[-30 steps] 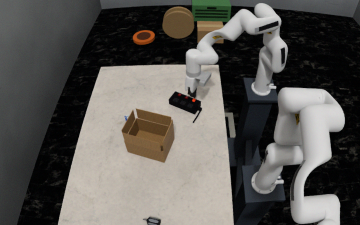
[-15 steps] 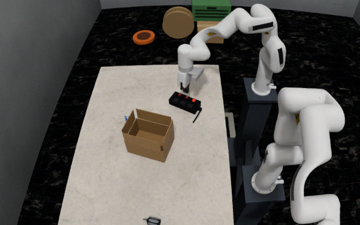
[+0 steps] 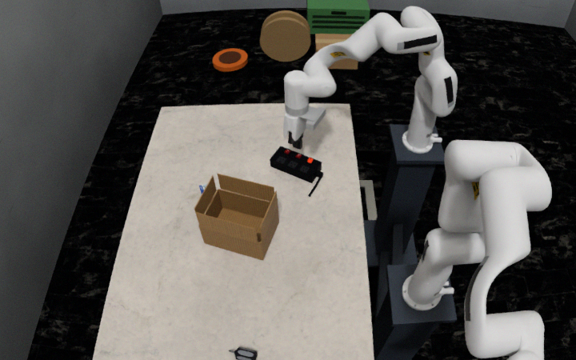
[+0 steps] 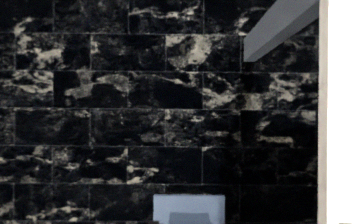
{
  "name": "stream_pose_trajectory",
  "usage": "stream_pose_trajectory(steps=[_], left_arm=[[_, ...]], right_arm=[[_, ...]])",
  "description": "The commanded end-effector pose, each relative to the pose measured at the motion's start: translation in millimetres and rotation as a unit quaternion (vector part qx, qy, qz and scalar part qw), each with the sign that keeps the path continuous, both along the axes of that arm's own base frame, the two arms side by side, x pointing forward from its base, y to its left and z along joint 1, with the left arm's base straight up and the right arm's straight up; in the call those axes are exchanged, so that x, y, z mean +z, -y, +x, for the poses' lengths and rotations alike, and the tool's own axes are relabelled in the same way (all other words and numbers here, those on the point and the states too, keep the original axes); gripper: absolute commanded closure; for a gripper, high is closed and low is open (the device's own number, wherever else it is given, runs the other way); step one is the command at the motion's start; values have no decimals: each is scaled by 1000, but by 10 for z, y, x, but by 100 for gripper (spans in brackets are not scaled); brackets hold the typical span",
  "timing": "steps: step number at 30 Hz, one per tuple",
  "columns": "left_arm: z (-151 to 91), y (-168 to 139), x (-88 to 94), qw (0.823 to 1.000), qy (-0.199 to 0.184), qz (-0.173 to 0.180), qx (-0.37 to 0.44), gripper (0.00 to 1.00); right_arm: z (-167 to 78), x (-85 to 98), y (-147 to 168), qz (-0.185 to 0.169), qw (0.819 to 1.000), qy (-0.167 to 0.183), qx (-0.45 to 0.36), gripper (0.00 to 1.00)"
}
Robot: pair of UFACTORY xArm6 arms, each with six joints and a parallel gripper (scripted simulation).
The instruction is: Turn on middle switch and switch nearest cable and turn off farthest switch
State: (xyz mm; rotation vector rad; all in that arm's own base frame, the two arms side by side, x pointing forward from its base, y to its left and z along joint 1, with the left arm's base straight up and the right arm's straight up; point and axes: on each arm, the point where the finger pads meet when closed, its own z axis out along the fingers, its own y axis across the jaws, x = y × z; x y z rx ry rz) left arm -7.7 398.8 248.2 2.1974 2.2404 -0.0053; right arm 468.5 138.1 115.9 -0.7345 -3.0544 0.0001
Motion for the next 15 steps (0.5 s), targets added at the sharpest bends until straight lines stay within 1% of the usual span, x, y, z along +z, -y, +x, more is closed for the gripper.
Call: stream_pose_trajectory(steps=[1,15], left_arm=[[0,-11,18,1000,0,2,0,0],[0,-11,18,1000,0,2,0,0]], right_arm=[[17,23,-5,1,1000,3,0,100],[18,-8,-5,1,1000,3,0,100]])
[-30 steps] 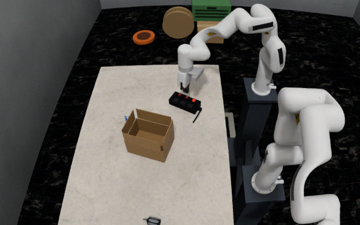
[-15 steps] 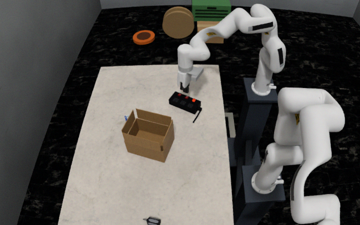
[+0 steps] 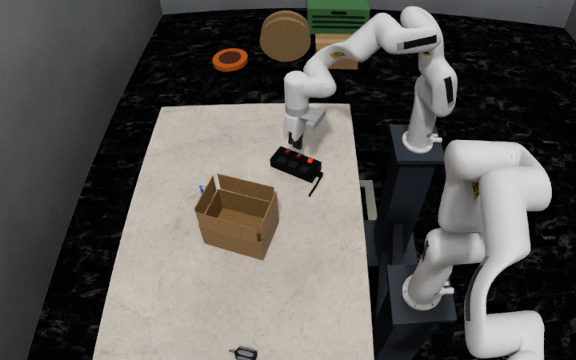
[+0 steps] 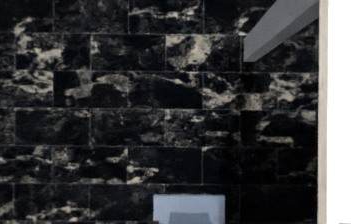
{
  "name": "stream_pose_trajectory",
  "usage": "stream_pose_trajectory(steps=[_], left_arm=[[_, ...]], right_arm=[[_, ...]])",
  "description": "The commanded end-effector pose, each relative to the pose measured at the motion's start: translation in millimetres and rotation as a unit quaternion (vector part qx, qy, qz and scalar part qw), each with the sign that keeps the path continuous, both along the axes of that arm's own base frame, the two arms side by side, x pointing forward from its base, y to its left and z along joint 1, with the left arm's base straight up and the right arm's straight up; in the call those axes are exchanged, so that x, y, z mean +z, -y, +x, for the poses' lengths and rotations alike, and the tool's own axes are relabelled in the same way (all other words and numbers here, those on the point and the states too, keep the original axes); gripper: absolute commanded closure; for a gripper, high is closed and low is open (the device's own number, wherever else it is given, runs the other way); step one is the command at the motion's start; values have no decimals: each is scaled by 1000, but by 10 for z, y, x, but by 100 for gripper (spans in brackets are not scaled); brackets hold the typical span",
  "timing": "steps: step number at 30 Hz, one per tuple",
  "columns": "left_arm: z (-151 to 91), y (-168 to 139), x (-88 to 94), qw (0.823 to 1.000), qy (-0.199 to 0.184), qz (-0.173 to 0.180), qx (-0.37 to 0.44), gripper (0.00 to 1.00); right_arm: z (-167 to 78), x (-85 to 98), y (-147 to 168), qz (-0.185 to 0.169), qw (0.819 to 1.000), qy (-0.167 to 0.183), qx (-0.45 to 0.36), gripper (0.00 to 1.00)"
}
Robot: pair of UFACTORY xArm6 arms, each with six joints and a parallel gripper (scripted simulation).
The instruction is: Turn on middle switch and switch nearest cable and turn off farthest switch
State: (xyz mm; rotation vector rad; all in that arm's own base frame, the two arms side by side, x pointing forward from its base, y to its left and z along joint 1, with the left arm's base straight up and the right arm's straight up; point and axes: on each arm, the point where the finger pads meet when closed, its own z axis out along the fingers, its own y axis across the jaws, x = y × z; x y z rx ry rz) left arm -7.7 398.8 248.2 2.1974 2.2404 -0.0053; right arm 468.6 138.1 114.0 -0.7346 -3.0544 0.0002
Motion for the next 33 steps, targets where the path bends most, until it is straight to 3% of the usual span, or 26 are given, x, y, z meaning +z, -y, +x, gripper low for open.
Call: stream_pose_trajectory(steps=[1,33], left_arm=[[0,-11,18,1000,0,2,0,0],[0,-11,18,1000,0,2,0,0]], right_arm=[[17,4,-5,1,1000,3,0,100],[20,-326,-6,1,1000,3,0,100]])
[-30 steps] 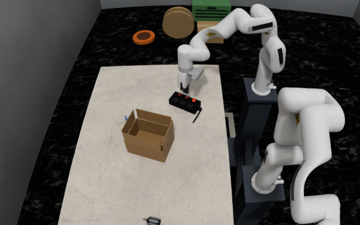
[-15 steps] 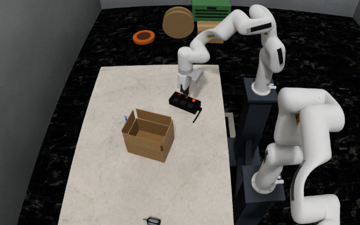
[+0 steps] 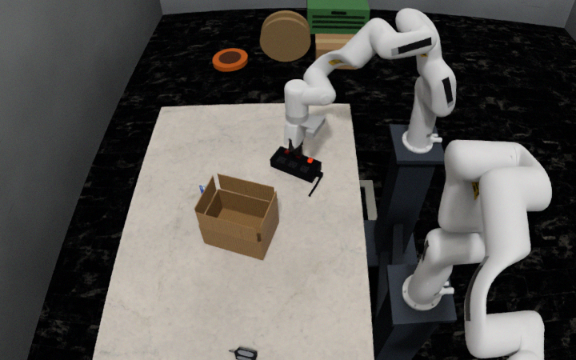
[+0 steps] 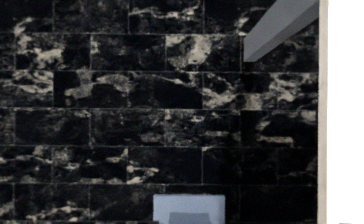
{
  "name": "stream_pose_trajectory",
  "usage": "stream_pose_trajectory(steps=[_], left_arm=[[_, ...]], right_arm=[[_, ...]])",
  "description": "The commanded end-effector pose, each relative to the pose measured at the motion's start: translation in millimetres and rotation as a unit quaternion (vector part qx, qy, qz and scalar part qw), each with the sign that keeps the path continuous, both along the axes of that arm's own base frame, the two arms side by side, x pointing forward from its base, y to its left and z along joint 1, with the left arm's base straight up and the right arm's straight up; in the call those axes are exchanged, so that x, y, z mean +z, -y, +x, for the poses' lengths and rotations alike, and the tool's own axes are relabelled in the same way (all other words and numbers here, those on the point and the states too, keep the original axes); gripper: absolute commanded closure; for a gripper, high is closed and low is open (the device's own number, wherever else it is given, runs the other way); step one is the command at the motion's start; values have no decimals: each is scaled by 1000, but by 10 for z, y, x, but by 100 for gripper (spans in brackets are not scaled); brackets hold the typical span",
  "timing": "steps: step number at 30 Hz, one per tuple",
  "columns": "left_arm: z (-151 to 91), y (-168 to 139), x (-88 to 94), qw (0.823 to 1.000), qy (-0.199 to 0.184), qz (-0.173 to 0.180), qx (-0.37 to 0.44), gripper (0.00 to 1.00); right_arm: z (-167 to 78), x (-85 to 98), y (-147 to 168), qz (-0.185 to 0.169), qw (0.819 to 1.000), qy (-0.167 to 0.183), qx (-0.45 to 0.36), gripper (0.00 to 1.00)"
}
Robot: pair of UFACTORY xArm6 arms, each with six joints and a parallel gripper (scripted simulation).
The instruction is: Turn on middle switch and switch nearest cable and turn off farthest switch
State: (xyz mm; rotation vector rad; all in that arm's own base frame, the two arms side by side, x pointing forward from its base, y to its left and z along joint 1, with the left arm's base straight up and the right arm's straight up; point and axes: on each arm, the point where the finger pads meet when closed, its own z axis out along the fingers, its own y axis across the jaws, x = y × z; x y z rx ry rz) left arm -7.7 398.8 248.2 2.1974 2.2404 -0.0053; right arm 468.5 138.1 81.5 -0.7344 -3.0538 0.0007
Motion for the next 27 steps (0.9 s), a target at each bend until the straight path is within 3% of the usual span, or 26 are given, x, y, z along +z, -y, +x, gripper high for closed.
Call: stream_pose_trajectory(steps=[1,27], left_arm=[[0,-11,18,1000,0,2,0,0],[0,-11,18,1000,0,2,0,0]], right_arm=[[21,-10,-6,1,1000,3,0,100],[21,-73,-6,1,1000,3,0,100]])
